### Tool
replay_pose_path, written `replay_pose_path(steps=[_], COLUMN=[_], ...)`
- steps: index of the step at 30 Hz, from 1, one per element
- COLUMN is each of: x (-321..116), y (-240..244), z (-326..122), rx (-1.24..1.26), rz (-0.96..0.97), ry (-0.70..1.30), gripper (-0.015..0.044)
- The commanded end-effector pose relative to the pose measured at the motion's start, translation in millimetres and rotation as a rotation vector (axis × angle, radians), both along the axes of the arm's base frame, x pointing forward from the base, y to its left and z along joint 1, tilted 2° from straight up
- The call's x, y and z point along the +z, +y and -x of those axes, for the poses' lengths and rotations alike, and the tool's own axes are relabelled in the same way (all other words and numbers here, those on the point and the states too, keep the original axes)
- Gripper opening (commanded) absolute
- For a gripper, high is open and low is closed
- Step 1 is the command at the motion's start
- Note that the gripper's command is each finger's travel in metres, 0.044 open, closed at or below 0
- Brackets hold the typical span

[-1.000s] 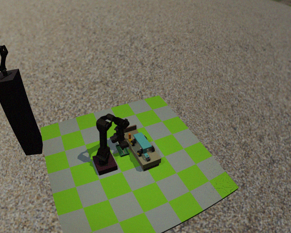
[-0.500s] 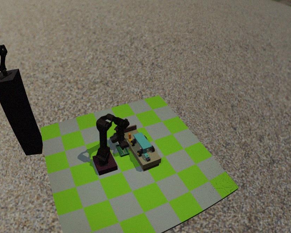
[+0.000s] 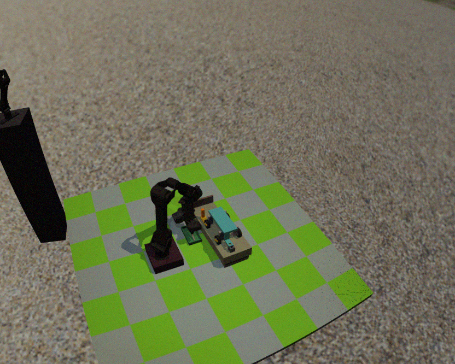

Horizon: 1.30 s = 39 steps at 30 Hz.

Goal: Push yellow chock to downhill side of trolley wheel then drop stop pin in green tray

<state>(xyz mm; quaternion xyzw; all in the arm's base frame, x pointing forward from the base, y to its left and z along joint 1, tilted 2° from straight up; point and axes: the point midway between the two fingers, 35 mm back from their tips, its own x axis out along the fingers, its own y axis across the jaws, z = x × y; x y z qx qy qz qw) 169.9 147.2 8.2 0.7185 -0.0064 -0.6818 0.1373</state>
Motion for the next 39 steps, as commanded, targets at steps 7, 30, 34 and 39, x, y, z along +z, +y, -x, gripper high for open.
replay_pose_path(steps=[7,30,34,39], x=[0,12,24,39], y=[3,1,0,1], z=[-1,0,2,2], rx=[-0.002,-0.001,-0.002,-0.002], rz=[-0.016,-0.009,-0.015,-0.016], ry=[-0.002,-0.001,-0.001,-0.002], gripper=[0.019,0.034,0.0366,0.044])
